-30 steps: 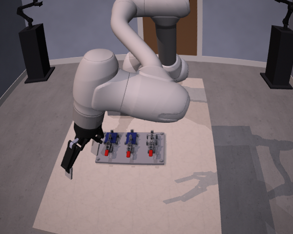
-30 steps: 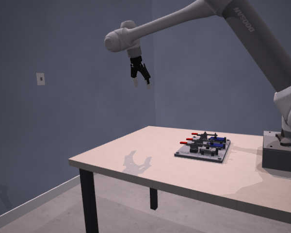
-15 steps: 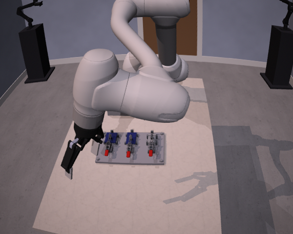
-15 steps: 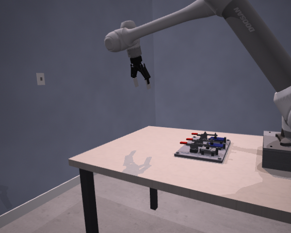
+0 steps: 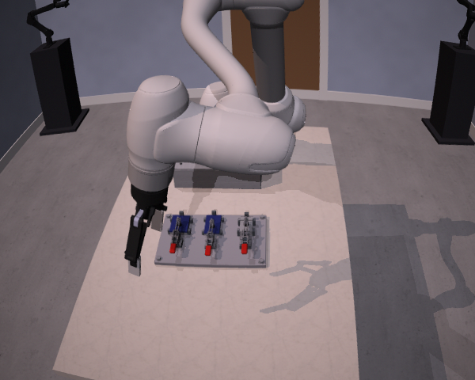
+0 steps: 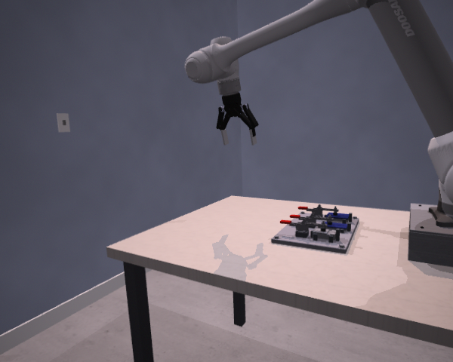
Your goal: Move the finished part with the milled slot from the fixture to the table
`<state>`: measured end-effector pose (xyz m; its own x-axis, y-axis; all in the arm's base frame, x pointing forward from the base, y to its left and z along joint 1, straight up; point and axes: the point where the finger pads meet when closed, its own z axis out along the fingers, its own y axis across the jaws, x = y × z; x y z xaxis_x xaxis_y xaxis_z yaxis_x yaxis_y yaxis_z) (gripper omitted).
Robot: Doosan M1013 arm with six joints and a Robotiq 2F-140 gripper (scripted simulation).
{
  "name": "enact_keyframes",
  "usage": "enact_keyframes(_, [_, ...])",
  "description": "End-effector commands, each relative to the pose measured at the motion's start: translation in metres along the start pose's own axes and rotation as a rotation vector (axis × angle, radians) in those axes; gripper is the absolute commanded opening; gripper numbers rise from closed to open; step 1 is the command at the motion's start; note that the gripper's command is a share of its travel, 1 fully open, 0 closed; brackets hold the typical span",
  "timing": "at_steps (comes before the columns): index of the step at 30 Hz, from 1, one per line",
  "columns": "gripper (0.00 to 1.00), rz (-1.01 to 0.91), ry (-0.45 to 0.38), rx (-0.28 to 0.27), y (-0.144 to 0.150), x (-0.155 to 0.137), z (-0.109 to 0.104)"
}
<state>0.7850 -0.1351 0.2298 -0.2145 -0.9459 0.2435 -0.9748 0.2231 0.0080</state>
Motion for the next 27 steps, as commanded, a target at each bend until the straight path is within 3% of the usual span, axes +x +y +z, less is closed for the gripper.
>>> enact_keyframes(1, [1.0, -0.075, -0.025, 0.008, 0.022, 0.0, 0.008])
enact_keyframes(2, [1.0, -0.148, -0.044, 0.009, 0.047, 0.0, 0.018])
enact_keyframes(16, [1.0, -0.45, -0.123, 0.03, 0.163, -0.007, 0.064])
enact_keyframes(18, [1.0, -0.45, -0.123, 0.03, 0.163, -0.007, 0.064])
enact_keyframes(19, [1.0, -0.508, -0.138, 0.037, 0.188, -0.009, 0.074])
enact_keyframes(27, [1.0, -0.652, -0.172, 0.06, 0.254, -0.016, 0.1])
